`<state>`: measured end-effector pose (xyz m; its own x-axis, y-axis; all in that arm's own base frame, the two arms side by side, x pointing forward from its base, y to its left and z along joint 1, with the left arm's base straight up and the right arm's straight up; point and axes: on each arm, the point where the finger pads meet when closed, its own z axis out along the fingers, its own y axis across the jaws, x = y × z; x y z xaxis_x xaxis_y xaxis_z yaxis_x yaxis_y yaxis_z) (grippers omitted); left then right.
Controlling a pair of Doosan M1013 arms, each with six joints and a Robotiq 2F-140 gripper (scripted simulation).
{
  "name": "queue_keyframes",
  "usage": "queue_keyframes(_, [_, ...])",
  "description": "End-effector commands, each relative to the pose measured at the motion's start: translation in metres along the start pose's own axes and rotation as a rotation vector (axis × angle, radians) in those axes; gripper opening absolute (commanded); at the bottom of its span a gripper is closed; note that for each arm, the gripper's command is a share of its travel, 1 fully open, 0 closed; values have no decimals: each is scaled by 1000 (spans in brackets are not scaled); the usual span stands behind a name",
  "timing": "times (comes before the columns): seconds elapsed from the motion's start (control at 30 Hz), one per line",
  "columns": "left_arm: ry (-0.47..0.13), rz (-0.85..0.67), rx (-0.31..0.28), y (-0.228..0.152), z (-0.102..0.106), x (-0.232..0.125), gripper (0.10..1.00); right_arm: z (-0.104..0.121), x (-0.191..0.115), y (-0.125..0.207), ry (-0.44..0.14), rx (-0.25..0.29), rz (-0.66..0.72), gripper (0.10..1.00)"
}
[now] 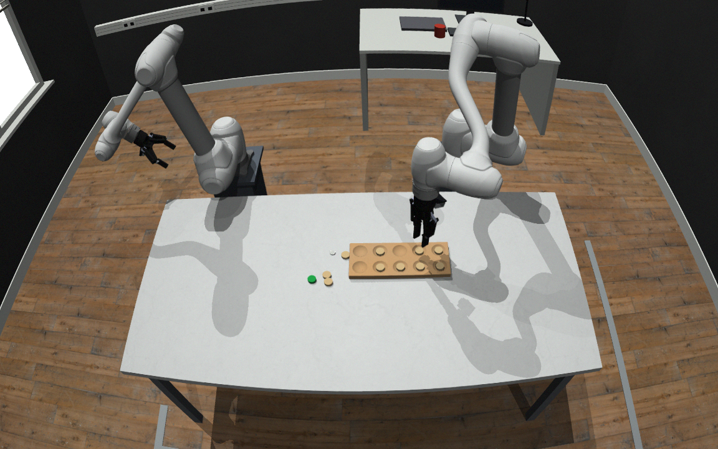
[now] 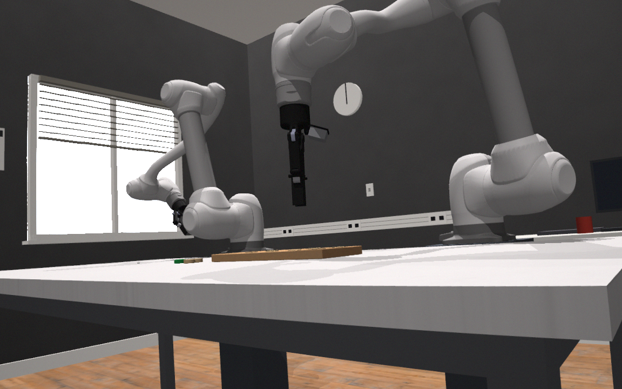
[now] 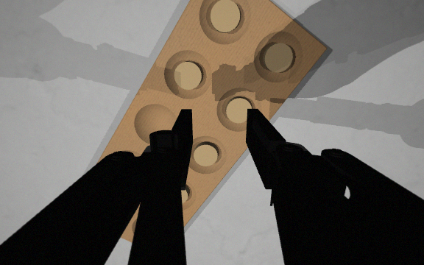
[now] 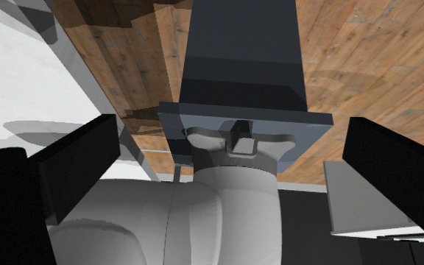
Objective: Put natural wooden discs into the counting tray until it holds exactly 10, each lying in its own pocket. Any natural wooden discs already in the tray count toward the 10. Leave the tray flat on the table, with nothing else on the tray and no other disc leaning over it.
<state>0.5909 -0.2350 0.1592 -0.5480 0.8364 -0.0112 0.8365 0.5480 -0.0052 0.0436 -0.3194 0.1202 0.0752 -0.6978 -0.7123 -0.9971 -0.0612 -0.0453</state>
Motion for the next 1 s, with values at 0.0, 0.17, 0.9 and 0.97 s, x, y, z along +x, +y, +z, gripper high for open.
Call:
queue_keyframes(0.0, [14, -140, -9, -4, -3, -37, 351, -1, 0, 2, 9, -4, 7, 1000])
queue_keyframes(0.17, [12, -538, -12, -36, 1, -139, 351, -1, 0, 2, 9, -4, 7, 1000])
queue_keyframes(0.9, [7, -1246, -13, -146, 51, -316, 351, -1, 0, 2, 9, -4, 7, 1000])
queue_keyframes(0.97, [7, -1245, -12, -146, 89, -315, 351, -1, 0, 2, 9, -4, 7, 1000])
